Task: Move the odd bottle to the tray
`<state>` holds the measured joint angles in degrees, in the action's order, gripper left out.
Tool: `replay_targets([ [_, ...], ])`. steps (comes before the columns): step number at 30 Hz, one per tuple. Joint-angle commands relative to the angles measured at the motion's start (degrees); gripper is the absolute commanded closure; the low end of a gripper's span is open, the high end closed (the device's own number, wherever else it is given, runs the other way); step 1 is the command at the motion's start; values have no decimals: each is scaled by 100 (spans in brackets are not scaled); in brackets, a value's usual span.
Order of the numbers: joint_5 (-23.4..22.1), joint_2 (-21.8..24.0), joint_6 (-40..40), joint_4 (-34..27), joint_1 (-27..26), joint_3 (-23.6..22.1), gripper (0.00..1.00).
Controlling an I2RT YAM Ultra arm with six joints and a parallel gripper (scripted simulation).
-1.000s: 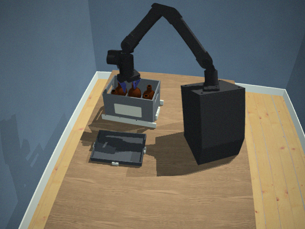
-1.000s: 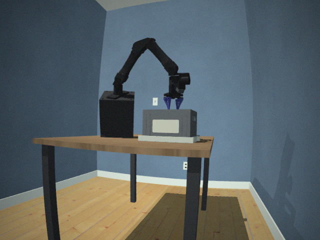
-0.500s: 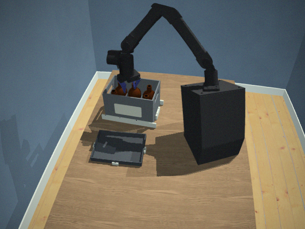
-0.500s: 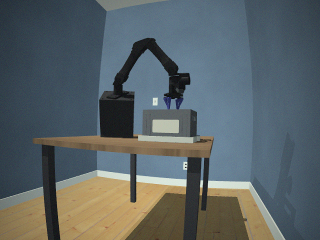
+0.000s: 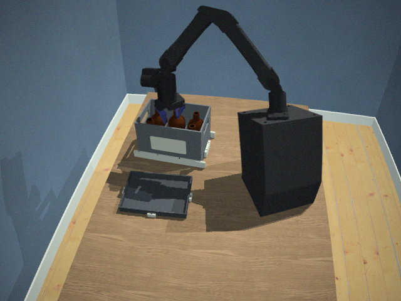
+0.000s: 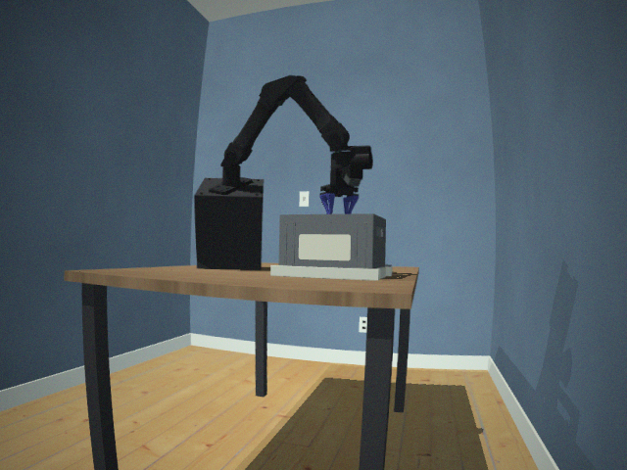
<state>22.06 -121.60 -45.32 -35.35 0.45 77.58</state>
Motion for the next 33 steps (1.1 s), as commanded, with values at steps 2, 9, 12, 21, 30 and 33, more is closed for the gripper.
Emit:
replay_targets([
  [2, 4, -64, 72, 186, -11, -56, 39],
  [9, 2, -164, 107, 295, -56, 45, 39],
  [12, -4, -199, 128, 358, -70, -14, 39],
  [21, -12, -294, 178, 509, -128, -126, 39],
  [30, -15, -314, 214, 619, -136, 79, 39],
  [33, -13, -376, 222, 642, -151, 78, 39],
])
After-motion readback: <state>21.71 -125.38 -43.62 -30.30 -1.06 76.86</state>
